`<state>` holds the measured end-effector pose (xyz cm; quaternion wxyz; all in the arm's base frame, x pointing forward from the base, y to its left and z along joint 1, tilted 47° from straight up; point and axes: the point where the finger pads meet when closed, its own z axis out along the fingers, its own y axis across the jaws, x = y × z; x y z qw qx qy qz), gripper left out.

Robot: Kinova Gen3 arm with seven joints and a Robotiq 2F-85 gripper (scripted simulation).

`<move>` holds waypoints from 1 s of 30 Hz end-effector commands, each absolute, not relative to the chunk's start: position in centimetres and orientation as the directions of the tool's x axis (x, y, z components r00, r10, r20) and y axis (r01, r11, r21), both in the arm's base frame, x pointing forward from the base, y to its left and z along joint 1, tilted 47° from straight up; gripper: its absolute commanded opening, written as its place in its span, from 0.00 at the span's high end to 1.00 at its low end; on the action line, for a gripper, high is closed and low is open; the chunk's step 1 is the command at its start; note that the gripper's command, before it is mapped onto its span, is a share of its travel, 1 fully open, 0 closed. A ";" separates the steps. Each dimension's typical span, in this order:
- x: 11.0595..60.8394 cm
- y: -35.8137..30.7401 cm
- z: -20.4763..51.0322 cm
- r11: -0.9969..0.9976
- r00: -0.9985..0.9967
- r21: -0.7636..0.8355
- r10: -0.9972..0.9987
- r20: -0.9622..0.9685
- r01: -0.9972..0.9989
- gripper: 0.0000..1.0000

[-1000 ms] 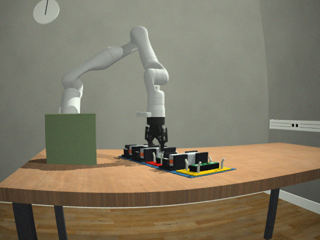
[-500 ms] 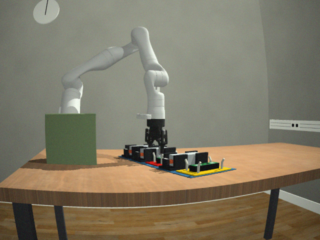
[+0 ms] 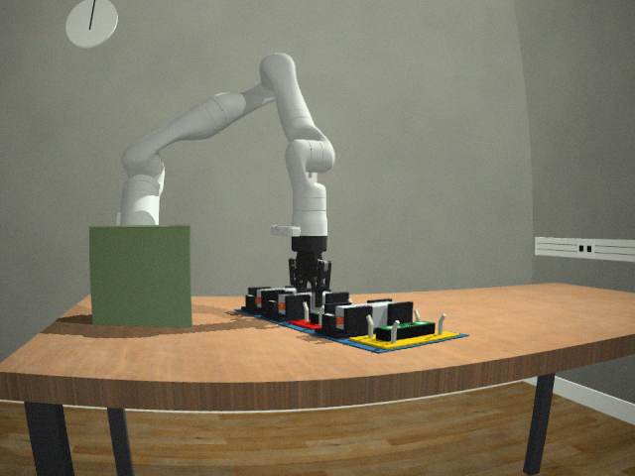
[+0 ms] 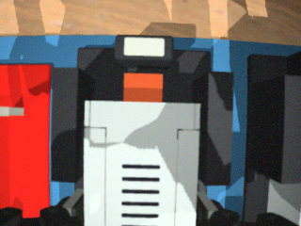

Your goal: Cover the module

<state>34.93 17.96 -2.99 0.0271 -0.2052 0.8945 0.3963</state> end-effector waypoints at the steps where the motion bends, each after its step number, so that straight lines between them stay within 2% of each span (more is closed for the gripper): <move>1: 35.0 17.9 -3.0 0.603 -0.914 0.697 -0.345 -0.212 -0.389 0.30; 17: 35.0 17.9 -3.0 0.603 -0.914 0.697 -0.345 -0.212 -0.389 0.30; 18: 35.0 17.9 -3.0 0.603 -0.914 0.697 -0.345 -0.212 -0.389 1.00; 30: 35.0 17.9 -3.0 0.603 -0.914 0.697 -0.345 -0.212 -0.389 1.00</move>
